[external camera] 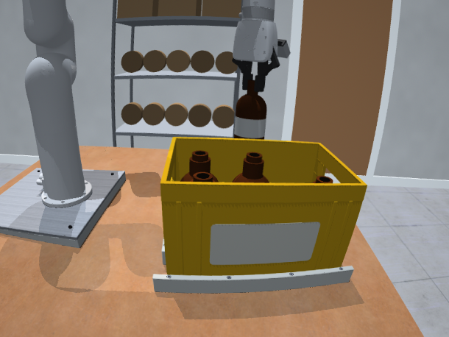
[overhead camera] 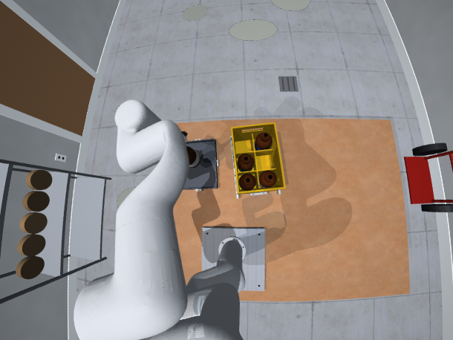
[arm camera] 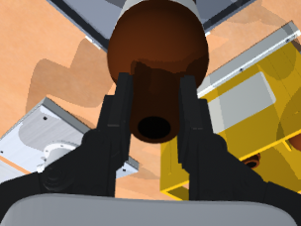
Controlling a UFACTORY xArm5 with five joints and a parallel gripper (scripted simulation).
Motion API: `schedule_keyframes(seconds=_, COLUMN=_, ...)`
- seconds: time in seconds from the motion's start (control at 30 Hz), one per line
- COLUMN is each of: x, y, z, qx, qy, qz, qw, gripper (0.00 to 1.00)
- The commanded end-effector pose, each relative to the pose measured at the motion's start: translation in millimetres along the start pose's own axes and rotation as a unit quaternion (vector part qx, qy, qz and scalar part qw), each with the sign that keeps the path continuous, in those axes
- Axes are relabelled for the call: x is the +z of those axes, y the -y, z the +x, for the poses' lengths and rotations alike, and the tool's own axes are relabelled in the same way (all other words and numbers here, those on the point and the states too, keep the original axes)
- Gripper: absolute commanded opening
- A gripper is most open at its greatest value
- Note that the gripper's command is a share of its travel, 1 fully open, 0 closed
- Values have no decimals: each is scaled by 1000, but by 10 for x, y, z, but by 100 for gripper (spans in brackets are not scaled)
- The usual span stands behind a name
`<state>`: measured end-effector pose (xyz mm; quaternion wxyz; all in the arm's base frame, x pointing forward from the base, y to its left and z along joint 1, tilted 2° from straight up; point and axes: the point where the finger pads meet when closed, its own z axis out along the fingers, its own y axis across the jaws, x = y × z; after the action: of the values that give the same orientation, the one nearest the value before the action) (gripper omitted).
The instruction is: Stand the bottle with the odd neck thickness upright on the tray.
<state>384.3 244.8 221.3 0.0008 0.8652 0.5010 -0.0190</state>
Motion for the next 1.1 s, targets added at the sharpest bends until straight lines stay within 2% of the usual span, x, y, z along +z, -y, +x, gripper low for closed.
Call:
schedule_keyframes(seconds=0.0, x=89, y=-4, z=12, qx=0, qy=-2, qz=-1, qw=1000, gripper=0)
schedule_keyframes(seconds=0.1, x=119, y=-4, z=12, qx=0, qy=-2, qz=-1, qw=1000, gripper=0)
schedule_keyframes(seconds=0.6, x=528, y=2, z=17, qx=0, qy=-2, qz=-1, qw=1000, gripper=0)
schedule_keyframes(seconds=1.07, x=730, y=4, z=20, qx=0, qy=-2, qz=-1, qw=1000, gripper=0)
